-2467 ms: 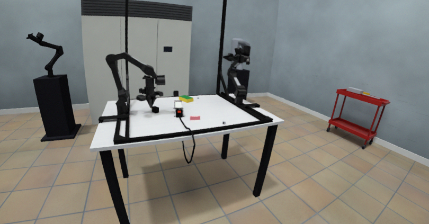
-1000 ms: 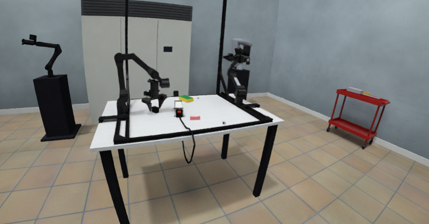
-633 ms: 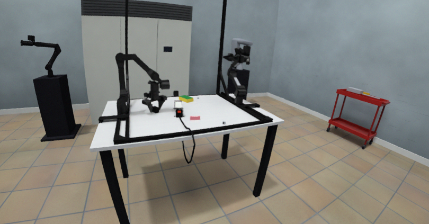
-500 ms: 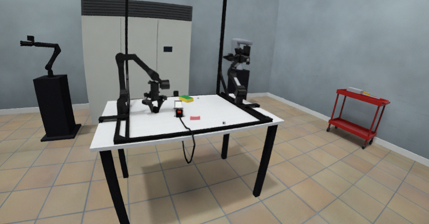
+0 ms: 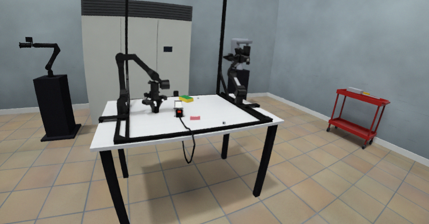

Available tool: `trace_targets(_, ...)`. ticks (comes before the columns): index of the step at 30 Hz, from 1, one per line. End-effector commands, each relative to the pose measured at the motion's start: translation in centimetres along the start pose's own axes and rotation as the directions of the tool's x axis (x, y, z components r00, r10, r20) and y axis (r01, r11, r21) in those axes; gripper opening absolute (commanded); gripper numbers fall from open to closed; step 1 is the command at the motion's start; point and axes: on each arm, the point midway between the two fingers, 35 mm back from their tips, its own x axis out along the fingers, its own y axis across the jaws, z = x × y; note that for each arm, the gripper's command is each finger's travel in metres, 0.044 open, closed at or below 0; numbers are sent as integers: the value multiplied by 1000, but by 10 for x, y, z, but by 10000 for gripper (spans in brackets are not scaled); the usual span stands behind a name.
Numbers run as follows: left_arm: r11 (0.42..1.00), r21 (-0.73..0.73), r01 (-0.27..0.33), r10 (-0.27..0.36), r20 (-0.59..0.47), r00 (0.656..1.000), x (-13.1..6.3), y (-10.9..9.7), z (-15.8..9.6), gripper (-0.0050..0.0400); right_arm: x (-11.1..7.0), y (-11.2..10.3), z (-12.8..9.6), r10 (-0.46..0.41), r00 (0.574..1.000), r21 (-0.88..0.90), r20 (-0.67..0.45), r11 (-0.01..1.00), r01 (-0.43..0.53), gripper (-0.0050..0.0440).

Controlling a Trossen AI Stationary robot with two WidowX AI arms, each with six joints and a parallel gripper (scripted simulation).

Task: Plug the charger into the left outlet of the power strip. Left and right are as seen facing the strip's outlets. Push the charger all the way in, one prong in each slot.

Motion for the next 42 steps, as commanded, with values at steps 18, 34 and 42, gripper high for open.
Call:
trace_targets(18,1000,6,1,-1,1,1000,0,-1,2,400,-6,-11,-6,-15,1000,284,-16,959,19,-3)
trace_targets(34,1000,6,1,-1,1,1000,0,-1,2,400,-8,-21,-7,-15,1000,688,-15,725,22,-50)
trace_targets(42,1000,6,1,-1,1,1000,0,-1,2,400,-9,-27,-8,-16,1000,856,-15,516,21,-50)
